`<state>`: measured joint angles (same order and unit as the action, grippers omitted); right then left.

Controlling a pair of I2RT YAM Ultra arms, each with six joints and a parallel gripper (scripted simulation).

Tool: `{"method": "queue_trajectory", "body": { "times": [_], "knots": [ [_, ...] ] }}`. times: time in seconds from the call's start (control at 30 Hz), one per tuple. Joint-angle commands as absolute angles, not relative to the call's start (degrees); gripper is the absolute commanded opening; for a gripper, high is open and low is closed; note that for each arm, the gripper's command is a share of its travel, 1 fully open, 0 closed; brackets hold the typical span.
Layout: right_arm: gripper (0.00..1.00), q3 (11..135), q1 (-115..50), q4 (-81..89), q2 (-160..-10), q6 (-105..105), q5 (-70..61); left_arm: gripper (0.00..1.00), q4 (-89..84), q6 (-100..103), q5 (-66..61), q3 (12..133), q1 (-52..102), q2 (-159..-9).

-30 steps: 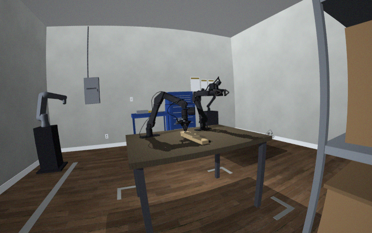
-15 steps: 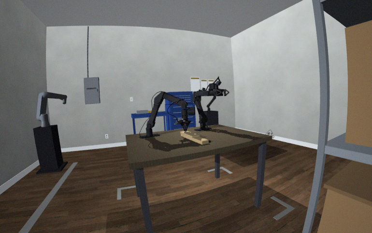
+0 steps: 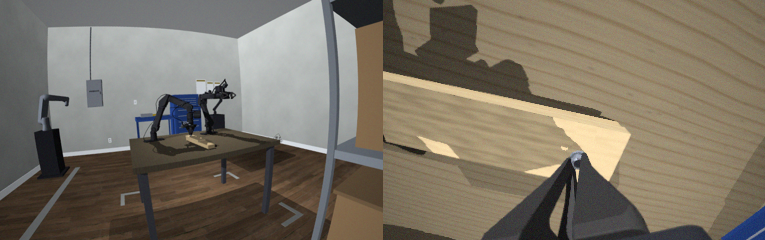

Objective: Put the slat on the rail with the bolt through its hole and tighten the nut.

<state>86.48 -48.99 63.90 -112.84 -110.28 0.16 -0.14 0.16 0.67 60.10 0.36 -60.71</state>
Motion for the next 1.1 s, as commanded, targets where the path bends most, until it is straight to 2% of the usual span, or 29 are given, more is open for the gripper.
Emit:
{"method": "queue_trajectory", "body": {
  "times": [0.0, 0.47, 0.53, 1.07],
  "knots": [
    [0.12, 88.77, -49.23, 66.10, -111.94, -110.49, 0.01, 1.00, 0.27, -0.01, 0.03, 60.29, 0.02, -59.88],
    [0.12, 88.77, -49.23, 66.10, -111.94, -110.49, 0.01, 1.00, 0.27, -0.01, 0.03, 60.29, 0.02, -59.88],
    [0.34, 86.76, -49.01, 63.89, -112.40, -110.27, 0.17, 1.00, 0.12, 0.16, 0.66, 60.41, 0.37, -60.60],
    [0.34, 86.76, -49.01, 63.89, -112.40, -110.27, 0.17, 1.00, -3.30, 1.96, 0.64, 63.28, 2.31, -63.55]
  ]
}}
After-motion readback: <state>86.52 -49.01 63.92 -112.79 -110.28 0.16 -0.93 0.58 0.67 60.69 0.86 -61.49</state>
